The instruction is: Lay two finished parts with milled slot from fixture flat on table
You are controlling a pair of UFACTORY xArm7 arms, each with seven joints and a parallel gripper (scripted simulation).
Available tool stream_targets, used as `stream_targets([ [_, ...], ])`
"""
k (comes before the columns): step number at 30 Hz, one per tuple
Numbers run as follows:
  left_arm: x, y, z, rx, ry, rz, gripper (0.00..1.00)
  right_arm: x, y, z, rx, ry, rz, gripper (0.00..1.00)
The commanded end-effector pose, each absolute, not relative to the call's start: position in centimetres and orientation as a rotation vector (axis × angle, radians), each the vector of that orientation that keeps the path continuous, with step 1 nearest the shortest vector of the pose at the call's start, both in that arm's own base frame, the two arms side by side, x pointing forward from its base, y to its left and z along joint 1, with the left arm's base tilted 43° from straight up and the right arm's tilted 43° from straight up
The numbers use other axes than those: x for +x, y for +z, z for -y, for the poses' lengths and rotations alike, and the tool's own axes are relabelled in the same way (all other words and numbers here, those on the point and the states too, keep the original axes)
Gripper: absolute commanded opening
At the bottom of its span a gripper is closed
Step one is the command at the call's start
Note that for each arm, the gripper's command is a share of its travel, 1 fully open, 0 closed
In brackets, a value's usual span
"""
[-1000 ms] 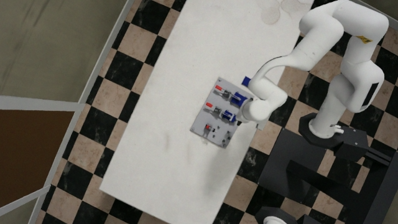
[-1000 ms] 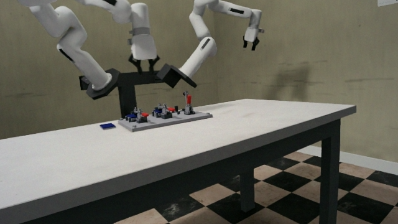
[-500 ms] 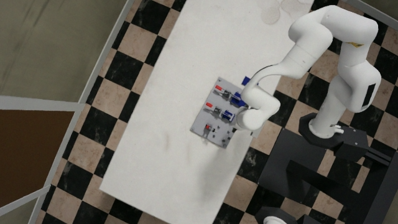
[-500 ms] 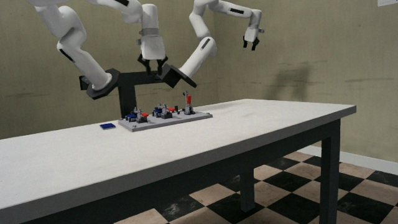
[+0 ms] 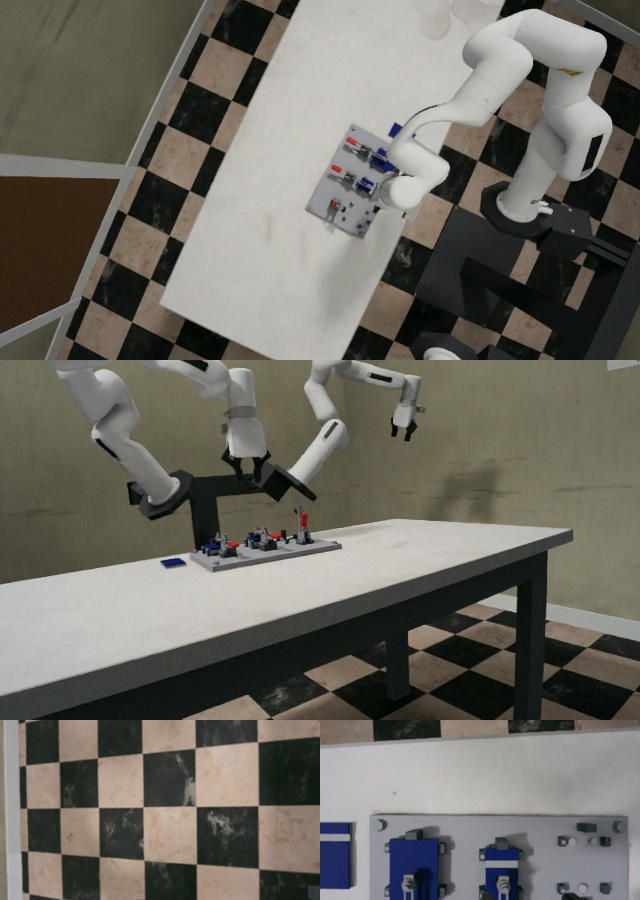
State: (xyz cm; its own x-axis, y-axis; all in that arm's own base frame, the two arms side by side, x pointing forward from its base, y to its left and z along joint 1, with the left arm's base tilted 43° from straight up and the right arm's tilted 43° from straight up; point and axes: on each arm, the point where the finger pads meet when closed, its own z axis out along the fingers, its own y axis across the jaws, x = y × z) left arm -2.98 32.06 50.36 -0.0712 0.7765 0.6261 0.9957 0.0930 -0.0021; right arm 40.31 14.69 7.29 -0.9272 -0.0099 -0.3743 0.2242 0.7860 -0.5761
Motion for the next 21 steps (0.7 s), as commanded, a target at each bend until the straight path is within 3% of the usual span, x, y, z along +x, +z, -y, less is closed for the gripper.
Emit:
stream_targets([
  [1, -3.0, 50.5, -32.0, -1.731, -0.613, 1.901, 1.00, 40.8, 6.2, -13.9, 0.160, -0.903, -2.617, 0.48],
  [21, -3.0, 50.5, -32.0, -1.731, -0.613, 1.901, 1.00, 42.2, 3.4, -11.5, 0.160, -0.904, -2.617, 0.48],
])
